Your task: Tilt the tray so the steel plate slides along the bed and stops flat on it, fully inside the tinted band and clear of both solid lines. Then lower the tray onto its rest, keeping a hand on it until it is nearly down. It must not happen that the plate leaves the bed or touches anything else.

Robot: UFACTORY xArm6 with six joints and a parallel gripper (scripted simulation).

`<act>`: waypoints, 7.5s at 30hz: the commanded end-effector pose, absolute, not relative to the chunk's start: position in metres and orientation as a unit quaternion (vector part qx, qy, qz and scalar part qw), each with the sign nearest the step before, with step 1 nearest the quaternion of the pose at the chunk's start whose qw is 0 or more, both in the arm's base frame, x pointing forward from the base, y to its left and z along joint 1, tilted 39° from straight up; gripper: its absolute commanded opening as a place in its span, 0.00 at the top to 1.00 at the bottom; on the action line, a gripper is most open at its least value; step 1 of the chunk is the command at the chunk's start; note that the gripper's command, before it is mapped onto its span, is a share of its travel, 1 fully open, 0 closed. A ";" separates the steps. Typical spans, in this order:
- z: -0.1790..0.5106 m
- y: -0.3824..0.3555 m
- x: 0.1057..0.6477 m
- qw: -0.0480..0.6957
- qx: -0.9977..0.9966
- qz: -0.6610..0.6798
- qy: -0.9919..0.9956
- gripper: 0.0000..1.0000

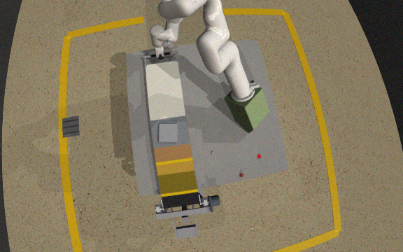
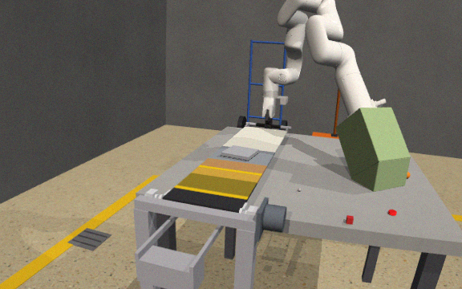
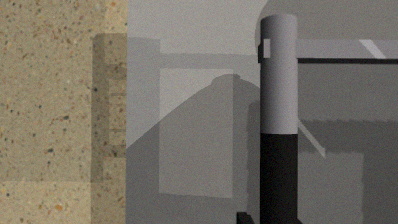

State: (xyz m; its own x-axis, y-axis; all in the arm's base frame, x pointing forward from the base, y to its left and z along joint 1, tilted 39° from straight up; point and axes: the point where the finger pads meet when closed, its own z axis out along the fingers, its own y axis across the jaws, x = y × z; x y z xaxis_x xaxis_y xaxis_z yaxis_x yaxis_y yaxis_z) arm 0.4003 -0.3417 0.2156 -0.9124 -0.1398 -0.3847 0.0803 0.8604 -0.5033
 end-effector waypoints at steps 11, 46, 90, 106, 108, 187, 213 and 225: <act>0.217 -0.342 0.401 0.210 -0.016 -0.265 0.941 1.00; 0.312 -0.270 0.349 0.210 -0.016 -0.265 0.941 1.00; 0.323 -0.260 0.343 0.210 -0.016 -0.265 0.941 1.00; 0.341 -0.243 0.333 0.210 -0.016 -0.265 0.941 1.00; 0.341 -0.243 0.333 0.210 -0.016 -0.265 0.941 1.00; 0.365 -0.219 0.319 0.210 -0.016 -0.265 0.941 1.00; 0.345 -0.239 0.330 0.210 -0.016 -0.265 0.941 1.00; 0.354 -0.230 0.325 0.210 -0.016 -0.265 0.941 1.00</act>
State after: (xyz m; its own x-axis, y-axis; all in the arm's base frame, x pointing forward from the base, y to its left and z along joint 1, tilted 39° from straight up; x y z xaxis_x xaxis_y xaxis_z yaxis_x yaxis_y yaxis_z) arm 0.3260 -0.2317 0.3505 -0.9127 -0.1398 -0.3839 0.0799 0.8604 -0.5032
